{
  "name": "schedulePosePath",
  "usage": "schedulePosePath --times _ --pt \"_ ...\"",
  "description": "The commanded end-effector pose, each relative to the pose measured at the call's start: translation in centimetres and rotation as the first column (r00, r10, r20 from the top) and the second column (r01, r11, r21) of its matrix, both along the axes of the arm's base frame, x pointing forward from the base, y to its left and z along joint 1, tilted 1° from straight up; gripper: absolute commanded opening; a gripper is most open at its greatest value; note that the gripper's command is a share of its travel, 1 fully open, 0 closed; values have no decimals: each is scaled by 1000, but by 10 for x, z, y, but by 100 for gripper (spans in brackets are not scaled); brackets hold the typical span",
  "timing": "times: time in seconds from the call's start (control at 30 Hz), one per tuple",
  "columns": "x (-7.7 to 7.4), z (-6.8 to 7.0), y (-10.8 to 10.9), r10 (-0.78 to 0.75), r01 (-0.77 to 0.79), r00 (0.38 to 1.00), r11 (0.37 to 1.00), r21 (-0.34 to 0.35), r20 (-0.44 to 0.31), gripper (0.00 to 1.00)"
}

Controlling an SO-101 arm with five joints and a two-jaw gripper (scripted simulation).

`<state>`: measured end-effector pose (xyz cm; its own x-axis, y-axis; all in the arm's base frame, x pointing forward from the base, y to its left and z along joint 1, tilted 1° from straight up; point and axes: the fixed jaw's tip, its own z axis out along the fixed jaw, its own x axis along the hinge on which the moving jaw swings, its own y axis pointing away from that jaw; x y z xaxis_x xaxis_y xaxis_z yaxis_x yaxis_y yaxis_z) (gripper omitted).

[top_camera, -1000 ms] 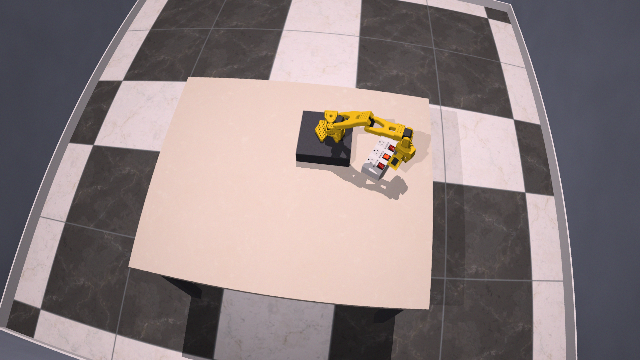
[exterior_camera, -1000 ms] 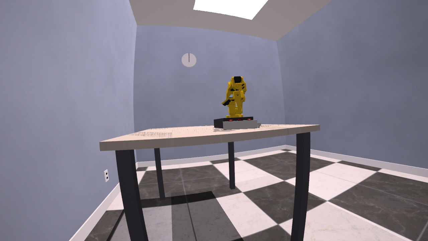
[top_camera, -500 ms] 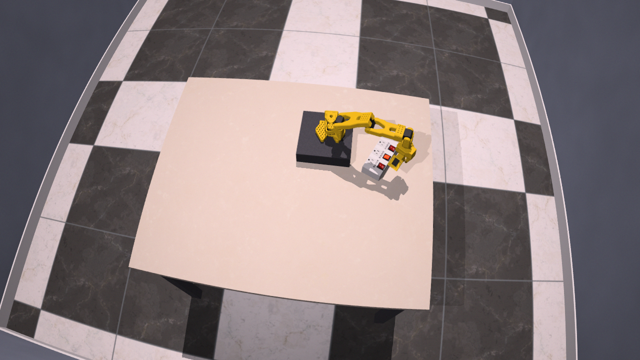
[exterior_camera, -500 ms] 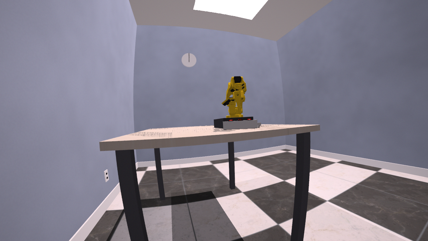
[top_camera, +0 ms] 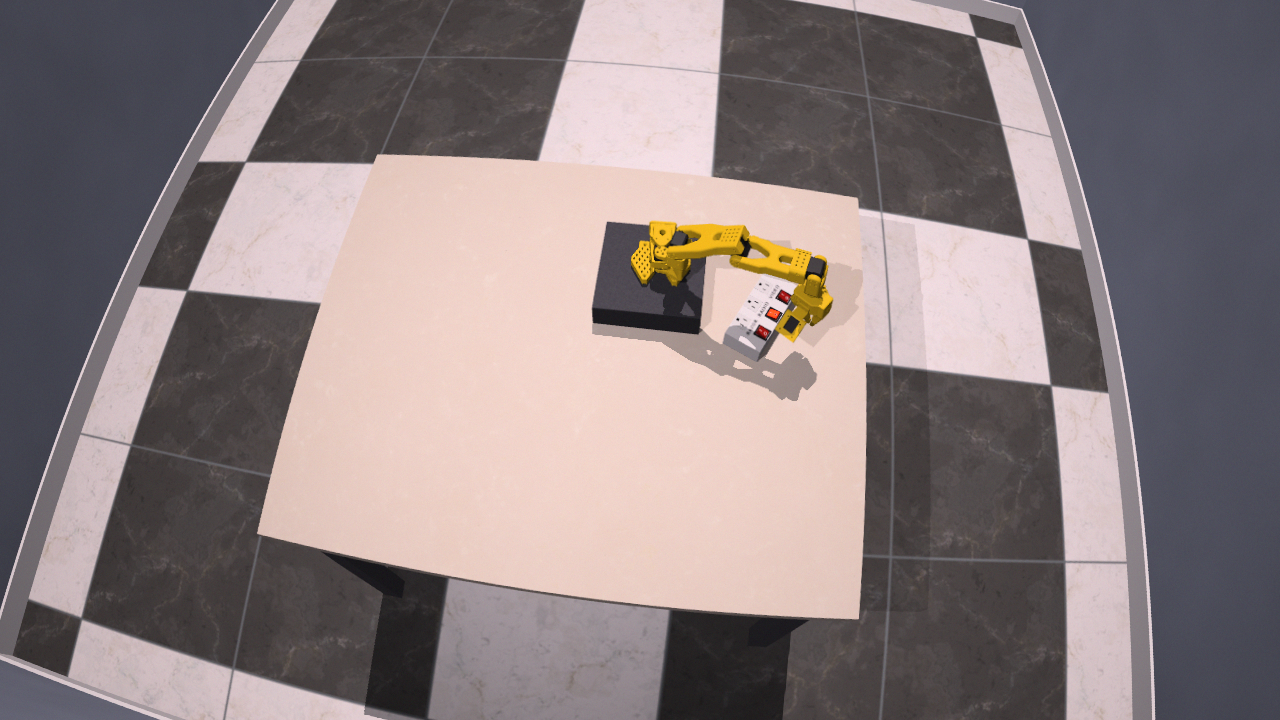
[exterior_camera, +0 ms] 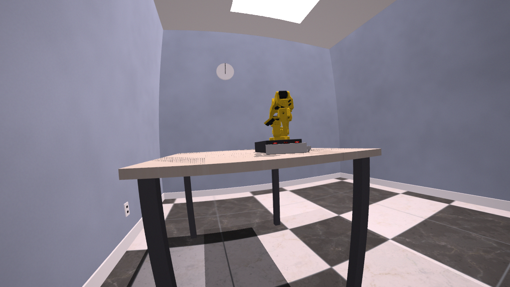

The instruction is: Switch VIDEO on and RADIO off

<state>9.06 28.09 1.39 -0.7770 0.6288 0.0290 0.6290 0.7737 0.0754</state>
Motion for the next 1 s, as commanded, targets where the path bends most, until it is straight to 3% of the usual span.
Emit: schedulePosePath --times 0.0,0.97 --pt "3 -3 -2 -1 1 1000 1000 -12 -4 0" --pt "5 -4 0 -7 7 1000 1000 -3 -1 0"
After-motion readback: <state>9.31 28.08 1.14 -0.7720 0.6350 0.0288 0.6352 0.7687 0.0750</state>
